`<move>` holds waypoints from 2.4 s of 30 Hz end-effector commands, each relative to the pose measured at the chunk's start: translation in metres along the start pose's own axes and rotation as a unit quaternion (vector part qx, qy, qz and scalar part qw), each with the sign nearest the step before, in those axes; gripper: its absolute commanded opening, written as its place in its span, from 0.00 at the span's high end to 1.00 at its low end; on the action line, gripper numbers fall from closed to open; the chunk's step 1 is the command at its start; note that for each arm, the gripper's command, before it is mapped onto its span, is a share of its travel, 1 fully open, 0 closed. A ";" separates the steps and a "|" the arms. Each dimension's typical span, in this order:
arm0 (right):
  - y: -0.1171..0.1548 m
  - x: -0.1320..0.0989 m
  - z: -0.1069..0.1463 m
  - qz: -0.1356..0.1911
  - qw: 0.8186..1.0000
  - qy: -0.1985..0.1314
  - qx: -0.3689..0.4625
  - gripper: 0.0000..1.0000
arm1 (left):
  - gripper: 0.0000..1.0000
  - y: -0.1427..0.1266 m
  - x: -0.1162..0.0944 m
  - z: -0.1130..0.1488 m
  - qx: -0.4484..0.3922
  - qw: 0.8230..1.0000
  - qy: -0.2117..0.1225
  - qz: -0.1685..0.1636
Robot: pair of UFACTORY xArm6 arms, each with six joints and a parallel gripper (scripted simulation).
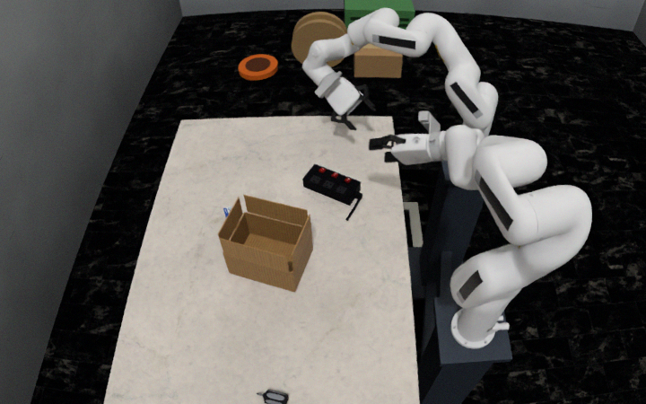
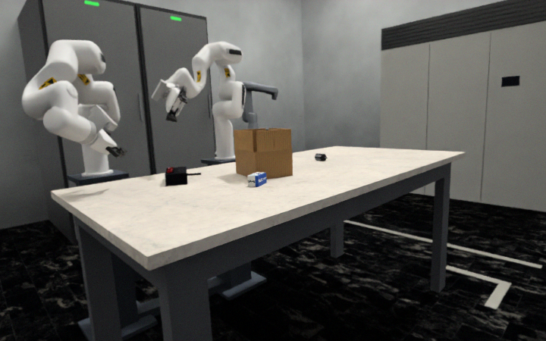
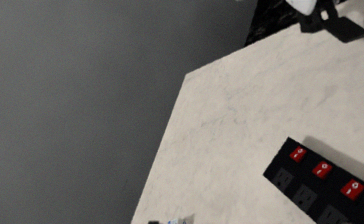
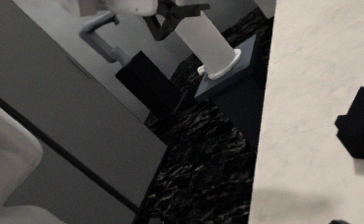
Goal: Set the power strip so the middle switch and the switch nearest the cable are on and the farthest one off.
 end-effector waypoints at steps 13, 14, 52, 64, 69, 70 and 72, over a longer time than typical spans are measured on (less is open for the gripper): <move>0.000 -0.001 -0.001 0.001 1.000 -0.002 -0.001 0.00 | 0.00 -0.011 -0.003 0.018 -0.035 0.987 -0.157 0.024; 0.000 -0.001 -0.001 0.001 1.000 -0.002 -0.001 0.00 | 0.00 -0.011 -0.004 0.019 -0.037 0.985 -0.167 0.028; 0.000 -0.001 -0.001 0.001 1.000 -0.002 -0.001 0.00 | 0.00 0.048 -0.078 0.030 -0.064 0.883 -0.378 0.270; 0.000 -0.001 -0.001 0.001 1.000 -0.002 -0.001 0.00 | 0.00 0.060 -0.097 0.023 -0.066 0.859 -0.392 0.323; 0.000 -0.001 -0.001 0.001 1.000 -0.002 -0.001 0.00 | 0.00 0.064 -0.104 0.020 -0.066 0.851 -0.395 0.340; 0.000 -0.001 -0.001 0.001 1.000 -0.002 -0.001 0.00 | 0.00 0.065 -0.105 0.020 -0.066 0.849 -0.395 0.343; 0.000 -0.001 -0.001 0.001 1.000 -0.002 -0.001 0.00 | 0.00 0.066 -0.106 0.019 -0.066 0.847 -0.396 0.348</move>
Point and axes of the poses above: on each arm, the point where the finger pads meet when closed, its own x axis out along the fingers, its own y axis across the jaws, z = x × y, the point moved 1 cm from there along -x, back along the fingers, and after that the axes turned 15 degrees about -x, right-handed, at the moved point
